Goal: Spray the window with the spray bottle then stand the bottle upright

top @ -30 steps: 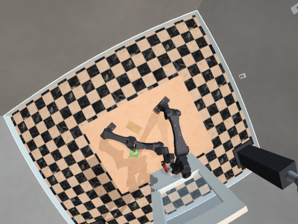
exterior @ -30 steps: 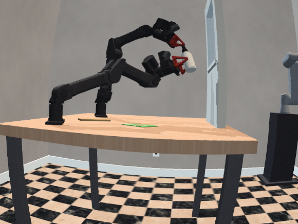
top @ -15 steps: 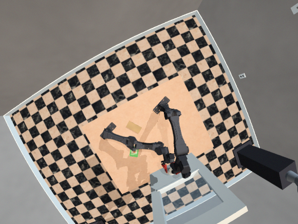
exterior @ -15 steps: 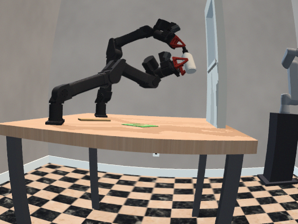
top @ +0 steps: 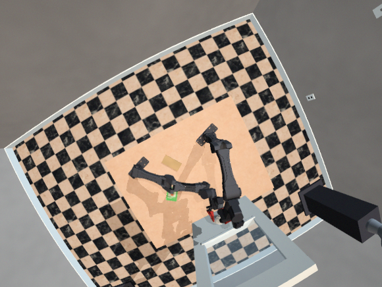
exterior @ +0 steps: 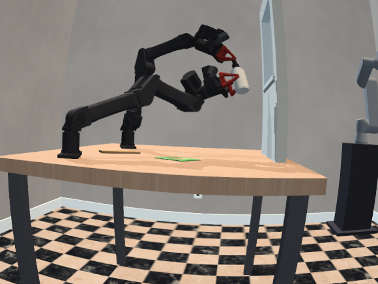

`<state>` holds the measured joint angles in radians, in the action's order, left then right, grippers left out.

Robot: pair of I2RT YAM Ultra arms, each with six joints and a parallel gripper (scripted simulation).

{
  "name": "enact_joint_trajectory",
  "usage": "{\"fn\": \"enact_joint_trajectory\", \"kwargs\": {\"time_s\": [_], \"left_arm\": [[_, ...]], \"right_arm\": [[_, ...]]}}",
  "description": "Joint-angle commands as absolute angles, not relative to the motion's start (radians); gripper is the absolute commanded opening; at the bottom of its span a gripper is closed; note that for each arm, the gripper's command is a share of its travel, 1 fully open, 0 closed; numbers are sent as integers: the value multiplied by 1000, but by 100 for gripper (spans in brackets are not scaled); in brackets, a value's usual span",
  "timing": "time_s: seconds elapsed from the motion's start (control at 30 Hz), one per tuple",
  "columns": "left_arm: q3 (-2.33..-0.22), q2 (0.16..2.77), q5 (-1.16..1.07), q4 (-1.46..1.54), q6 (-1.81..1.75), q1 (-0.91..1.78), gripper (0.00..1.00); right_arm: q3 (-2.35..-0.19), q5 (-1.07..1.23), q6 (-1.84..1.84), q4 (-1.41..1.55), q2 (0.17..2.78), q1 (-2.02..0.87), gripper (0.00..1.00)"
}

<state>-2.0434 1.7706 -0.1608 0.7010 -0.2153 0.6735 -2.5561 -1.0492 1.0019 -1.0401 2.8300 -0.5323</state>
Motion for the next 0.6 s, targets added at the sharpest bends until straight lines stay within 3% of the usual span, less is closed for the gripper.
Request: {"fn": "enact_joint_trajectory", "kwargs": {"time_s": [0.0,0.57], "left_arm": [[-2020,1749,-151,722,-217,687,0],[-1999,1747,-149,713,-219,692,0]], "right_arm": [[-2572,-993,1005,-1081,2795,-536,0],[-2571,-993,1005,-1082,2795,-536,0]]}}
